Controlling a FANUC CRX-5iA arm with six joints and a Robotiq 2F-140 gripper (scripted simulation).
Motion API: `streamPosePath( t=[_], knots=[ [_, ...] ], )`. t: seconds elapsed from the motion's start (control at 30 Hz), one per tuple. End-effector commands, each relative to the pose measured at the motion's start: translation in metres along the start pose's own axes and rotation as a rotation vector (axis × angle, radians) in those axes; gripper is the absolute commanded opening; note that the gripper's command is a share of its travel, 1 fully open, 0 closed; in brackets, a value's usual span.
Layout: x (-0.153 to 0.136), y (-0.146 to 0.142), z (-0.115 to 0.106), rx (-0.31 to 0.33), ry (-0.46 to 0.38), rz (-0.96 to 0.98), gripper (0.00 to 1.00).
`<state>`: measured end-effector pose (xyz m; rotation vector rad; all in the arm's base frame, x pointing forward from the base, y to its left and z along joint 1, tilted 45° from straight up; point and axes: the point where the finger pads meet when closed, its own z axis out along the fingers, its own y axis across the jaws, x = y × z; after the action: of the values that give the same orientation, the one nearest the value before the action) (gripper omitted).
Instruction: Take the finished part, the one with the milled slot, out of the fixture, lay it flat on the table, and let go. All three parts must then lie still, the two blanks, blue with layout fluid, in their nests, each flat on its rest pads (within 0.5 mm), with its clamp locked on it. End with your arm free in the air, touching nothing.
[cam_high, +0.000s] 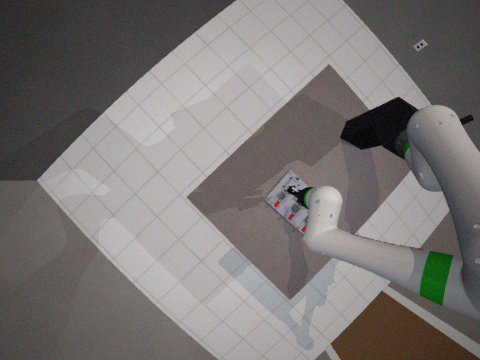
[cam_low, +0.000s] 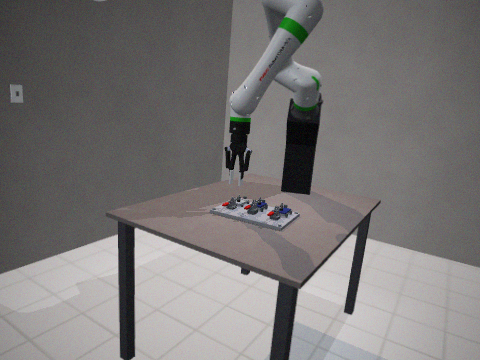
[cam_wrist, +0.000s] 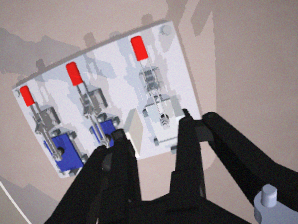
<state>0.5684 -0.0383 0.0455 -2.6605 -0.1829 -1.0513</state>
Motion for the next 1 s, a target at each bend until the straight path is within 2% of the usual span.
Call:
streamPosePath(
  t=[0.0,0.2,0.4,0.83,0.97],
  knots=[
    [0.028,0.000,0.001,-0.003,-0.006,0.001,0.28],
    [0.065,0.001,0.001,-0.003,-0.006,0.001,0.28],
    [0.077,0.001,0.001,-0.003,-0.006,0.001,0.28],
    [0.079,0.001,0.004,-0.003,-0.006,0.001,0.28],
    [0.079,0.001,0.012,-0.003,-0.006,0.001,0.28]
  ],
)
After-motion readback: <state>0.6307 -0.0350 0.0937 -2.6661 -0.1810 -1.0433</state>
